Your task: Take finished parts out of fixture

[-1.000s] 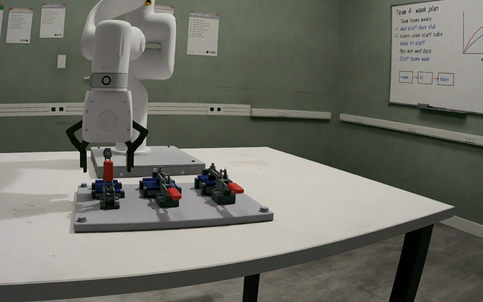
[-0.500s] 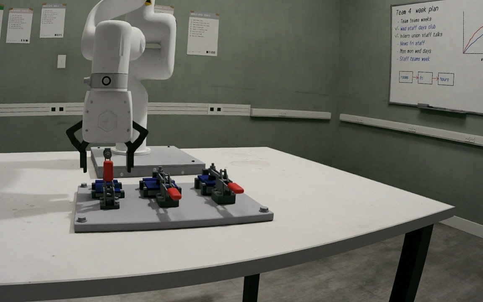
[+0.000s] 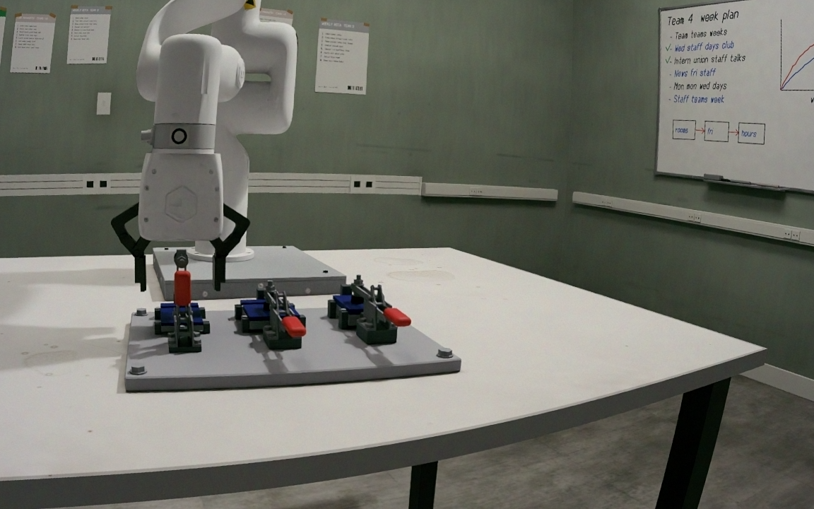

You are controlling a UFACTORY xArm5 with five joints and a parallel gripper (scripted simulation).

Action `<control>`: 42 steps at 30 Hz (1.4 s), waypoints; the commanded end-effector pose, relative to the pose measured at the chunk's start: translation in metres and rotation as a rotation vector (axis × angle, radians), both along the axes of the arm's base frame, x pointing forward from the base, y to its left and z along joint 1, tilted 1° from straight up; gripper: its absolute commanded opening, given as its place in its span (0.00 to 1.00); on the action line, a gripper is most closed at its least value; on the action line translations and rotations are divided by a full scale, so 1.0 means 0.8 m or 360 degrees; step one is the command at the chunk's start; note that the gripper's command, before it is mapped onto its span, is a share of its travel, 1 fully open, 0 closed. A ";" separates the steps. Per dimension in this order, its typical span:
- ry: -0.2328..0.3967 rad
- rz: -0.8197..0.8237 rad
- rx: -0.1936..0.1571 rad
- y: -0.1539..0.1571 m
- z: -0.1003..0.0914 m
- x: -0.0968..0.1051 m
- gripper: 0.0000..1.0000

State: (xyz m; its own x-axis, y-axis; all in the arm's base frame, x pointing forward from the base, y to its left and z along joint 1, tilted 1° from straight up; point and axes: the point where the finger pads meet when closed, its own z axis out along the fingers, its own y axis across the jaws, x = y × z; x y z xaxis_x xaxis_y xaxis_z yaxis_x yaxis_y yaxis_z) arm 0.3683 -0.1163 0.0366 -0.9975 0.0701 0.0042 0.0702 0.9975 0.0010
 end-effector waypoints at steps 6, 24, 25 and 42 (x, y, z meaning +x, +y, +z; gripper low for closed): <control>-0.0005 0.0000 -0.0002 -0.001 0.001 0.002 1.00; -0.0005 0.0000 -0.0002 -0.001 0.001 0.002 1.00; -0.0005 0.0000 -0.0002 -0.001 0.001 0.002 1.00; -0.0005 0.0000 -0.0002 -0.001 -0.012 0.002 1.00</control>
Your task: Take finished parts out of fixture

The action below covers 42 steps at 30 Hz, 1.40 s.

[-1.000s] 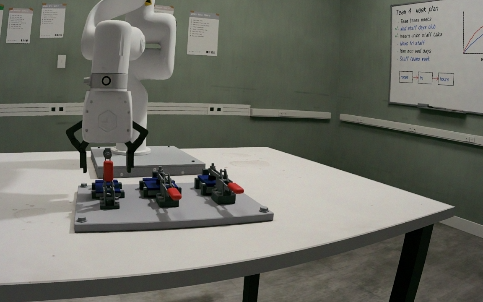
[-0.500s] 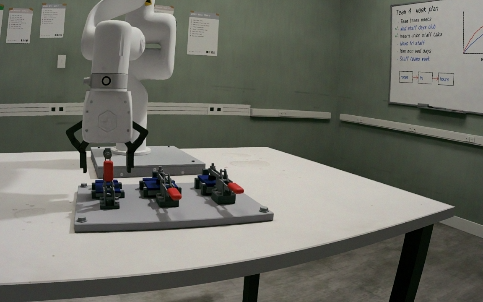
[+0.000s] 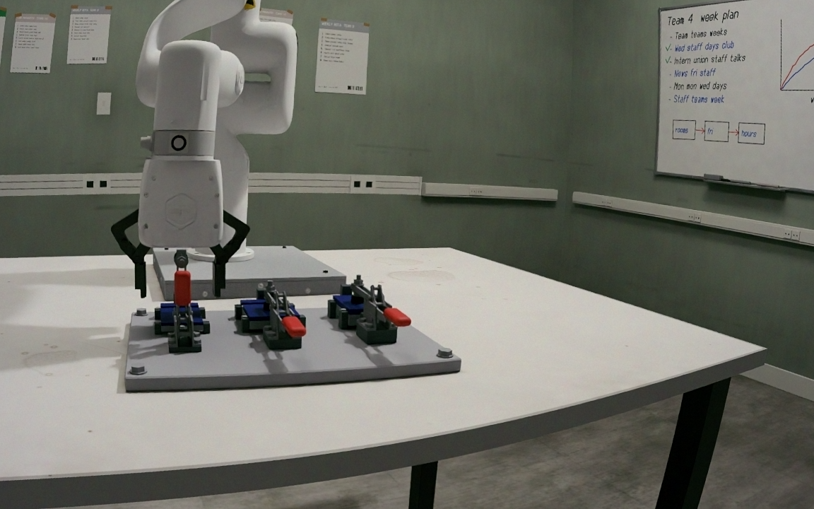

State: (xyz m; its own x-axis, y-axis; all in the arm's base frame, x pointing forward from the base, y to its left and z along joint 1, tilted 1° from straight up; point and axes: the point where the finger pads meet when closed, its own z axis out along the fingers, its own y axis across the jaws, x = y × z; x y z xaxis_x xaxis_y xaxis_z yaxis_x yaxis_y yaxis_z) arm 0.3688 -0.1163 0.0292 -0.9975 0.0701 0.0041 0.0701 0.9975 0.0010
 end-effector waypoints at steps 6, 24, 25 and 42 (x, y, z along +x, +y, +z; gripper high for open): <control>-0.0005 0.0000 -0.0002 0.000 -0.011 0.002 1.00; -0.0005 0.0000 -0.0002 0.000 -0.022 0.002 1.00; -0.0005 0.0000 -0.0002 0.000 -0.023 0.002 1.00; -0.0005 0.0000 -0.0002 0.000 -0.023 0.002 0.00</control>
